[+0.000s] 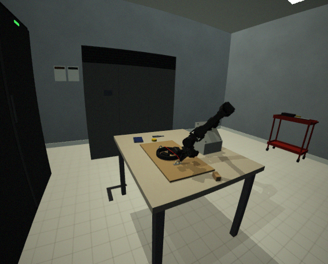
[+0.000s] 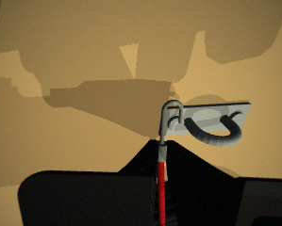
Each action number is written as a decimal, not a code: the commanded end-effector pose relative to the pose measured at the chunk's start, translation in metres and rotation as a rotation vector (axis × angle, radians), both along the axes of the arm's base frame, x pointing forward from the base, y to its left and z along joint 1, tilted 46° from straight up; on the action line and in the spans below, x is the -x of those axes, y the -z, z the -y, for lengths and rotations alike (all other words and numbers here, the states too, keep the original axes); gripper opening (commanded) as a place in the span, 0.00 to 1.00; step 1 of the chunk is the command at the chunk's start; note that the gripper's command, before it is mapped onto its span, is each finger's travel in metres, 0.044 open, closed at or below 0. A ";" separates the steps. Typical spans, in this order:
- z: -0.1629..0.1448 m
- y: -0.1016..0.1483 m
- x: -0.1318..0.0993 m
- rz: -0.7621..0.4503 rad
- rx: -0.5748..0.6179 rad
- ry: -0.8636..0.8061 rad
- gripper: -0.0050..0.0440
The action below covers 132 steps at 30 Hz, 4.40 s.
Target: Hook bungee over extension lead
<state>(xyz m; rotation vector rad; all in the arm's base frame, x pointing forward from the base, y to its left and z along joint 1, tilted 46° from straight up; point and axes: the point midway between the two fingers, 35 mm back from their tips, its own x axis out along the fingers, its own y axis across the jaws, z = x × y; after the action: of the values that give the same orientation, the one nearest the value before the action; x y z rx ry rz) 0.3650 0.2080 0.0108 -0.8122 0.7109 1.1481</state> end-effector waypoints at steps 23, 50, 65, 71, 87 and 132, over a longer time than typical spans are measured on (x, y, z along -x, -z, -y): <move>-0.042 -0.048 -0.022 0.116 -0.110 -0.085 0.00; -0.033 -0.042 -0.031 0.129 -0.109 -0.100 0.00; -0.028 -0.038 -0.029 0.133 -0.108 -0.104 0.00; -0.027 -0.037 -0.027 0.130 -0.108 -0.100 0.00; -0.024 -0.035 -0.024 0.117 -0.109 -0.087 0.00; -0.007 -0.016 -0.018 0.101 -0.108 -0.070 0.00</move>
<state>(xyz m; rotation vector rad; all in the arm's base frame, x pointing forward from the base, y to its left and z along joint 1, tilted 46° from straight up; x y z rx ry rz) 0.3784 0.1988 0.0033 -0.7990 0.6325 1.1710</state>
